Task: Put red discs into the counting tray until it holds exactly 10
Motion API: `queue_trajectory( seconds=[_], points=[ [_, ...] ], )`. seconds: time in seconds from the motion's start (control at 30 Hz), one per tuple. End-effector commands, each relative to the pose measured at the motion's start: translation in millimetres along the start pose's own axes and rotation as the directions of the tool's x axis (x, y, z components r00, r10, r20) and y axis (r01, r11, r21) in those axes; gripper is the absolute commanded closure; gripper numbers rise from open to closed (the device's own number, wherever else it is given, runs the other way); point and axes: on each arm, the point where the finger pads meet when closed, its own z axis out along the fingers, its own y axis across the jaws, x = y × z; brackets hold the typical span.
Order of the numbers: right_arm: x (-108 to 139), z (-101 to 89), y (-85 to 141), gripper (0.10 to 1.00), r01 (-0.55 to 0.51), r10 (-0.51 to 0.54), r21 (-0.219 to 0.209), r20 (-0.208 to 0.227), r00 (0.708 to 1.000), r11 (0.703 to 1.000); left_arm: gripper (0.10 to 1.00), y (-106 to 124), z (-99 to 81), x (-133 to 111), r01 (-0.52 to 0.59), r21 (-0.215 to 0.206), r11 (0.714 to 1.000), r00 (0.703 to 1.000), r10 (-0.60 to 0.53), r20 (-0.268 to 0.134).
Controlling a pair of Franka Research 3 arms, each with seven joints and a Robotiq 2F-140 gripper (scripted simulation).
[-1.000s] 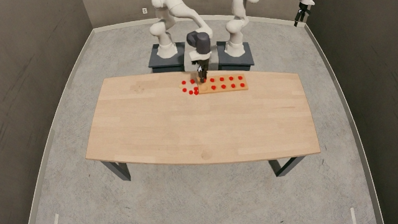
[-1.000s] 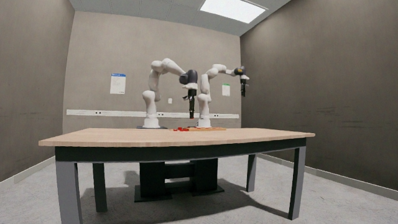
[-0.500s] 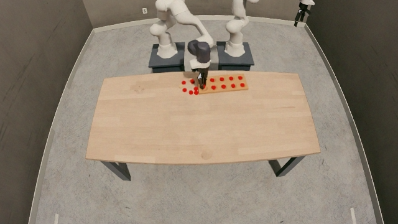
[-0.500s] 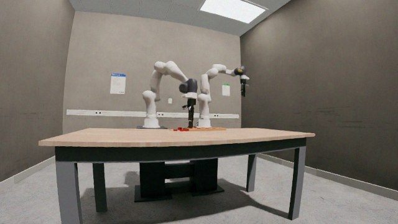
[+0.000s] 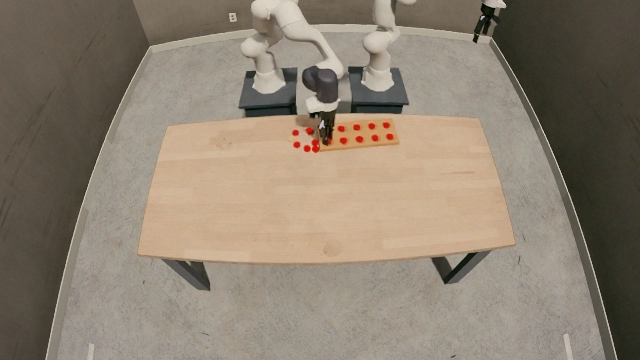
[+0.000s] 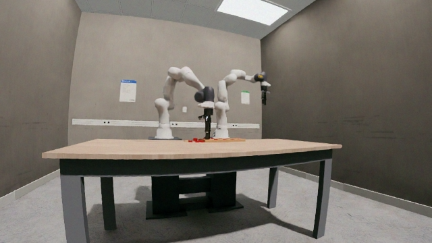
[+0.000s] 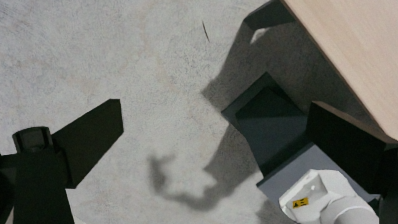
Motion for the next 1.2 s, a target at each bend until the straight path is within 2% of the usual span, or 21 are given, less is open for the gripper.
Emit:
queue_trajectory(
  seconds=[0.0,0.33,0.37,0.63,0.67,0.73,0.83,0.9,1.17],
  points=[
    [-2,1.2,-1,0.999,0.007,-0.007,0.002,0.007,1.0,1.0,0.098,-1,0.4,-1,0.008,0.0,1.0,1.0,-0.008,0.004],
    [-2,1.2,-1,0.999,0.007,-0.007,0.002,0.007,1.0,1.0,0.098,-1,0.4,-1,0.008,0.0,1.0,1.0,-0.008,0.004],
    [-2,1.2,-1,0.783,0.007,-0.007,0.002,0.007,1.0,1.0,0.098,-1,0.4,-1,0.008,0.0,1.0,1.0,-0.008,0.004],
    [-2,0.6,-1,0.783,0.007,-0.007,0.002,0.007,1.0,1.0,0.098,-1,0.4,-1,0.008,0.0,1.0,1.0,-0.008,0.004],
    [-2,-2.9,-1,0.783,0.007,-0.007,0.002,0.007,1.0,1.0,0.098,-1,0.4,-1,0.008,0.0,1.0,1.0,-0.008,0.004],
    [-2,-22.0,0,0.783,0.008,-0.008,0.002,0.007,1.0,1.0,0.098,-1,0.4,-1,0.008,0.0,1.0,1.0,-0.008,0.004],
    [-2,-69.2,1,0.783,0.008,-0.008,0.001,0.008,1.0,1.0,0.098,-1,0.4,-1,0.008,0.0,1.0,1.0,-0.008,0.004],
    [-2,-92.4,1,0.783,0.008,-0.008,0.001,0.008,1.0,1.0,0.098,-1,0.4,-1,0.008,0.0,1.0,1.0,-0.008,0.004],
    [-2,-97.3,1,0.783,0.008,-0.008,0.001,0.008,1.0,1.0,0.098,-1,0.4,-1,0.008,0.0,1.0,1.0,-0.008,0.004]
  ],
)
